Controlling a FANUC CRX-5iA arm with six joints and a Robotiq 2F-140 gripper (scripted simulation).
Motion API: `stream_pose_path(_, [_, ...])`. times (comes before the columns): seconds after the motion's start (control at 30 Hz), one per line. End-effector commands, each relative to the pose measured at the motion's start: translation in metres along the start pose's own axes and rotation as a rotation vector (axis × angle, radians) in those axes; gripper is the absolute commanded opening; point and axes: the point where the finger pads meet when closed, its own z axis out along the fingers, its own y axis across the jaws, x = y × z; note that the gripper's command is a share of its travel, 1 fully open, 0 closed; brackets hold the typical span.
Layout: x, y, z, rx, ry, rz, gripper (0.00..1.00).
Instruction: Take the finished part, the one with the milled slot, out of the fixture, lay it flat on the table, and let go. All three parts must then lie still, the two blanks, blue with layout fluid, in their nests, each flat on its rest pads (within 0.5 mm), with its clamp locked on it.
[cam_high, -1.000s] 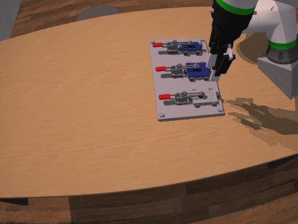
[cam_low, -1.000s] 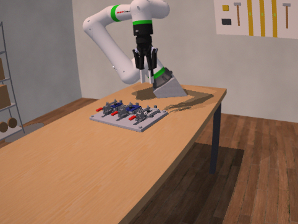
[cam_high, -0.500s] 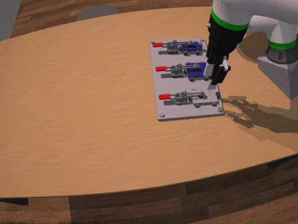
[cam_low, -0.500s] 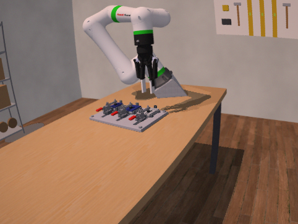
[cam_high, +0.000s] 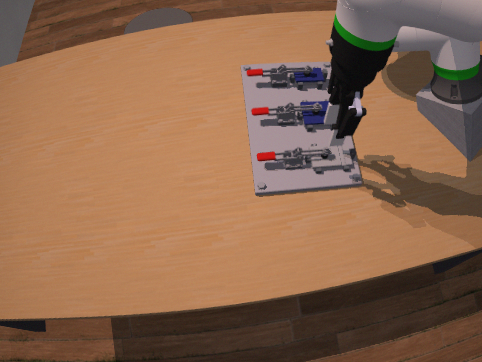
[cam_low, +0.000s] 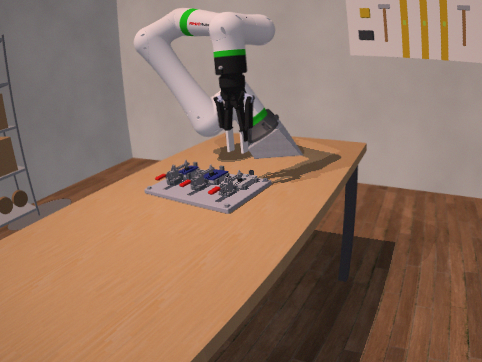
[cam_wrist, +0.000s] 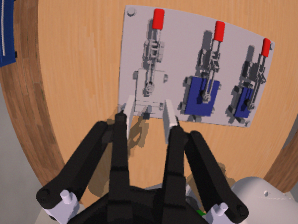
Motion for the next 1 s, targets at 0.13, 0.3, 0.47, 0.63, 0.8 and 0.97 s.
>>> stream_pose_path(0.13, [0.034,0.000,0.000,0.000,0.000,0.000,0.28])
stream_pose_path(0.3, [0.071,0.000,0.000,0.000,0.000,0.000,0.28])
stream_pose_path(0.47, [0.092,0.000,0.000,0.000,0.000,0.000,0.28])
stream_pose_path(0.63, [0.117,0.000,0.000,0.000,0.000,0.000,0.28])
stream_pose_path(0.8, [0.126,0.000,0.000,0.000,0.000,0.000,0.28])
stream_pose_path(0.97, [0.127,0.000,0.000,0.000,0.000,0.000,0.28])
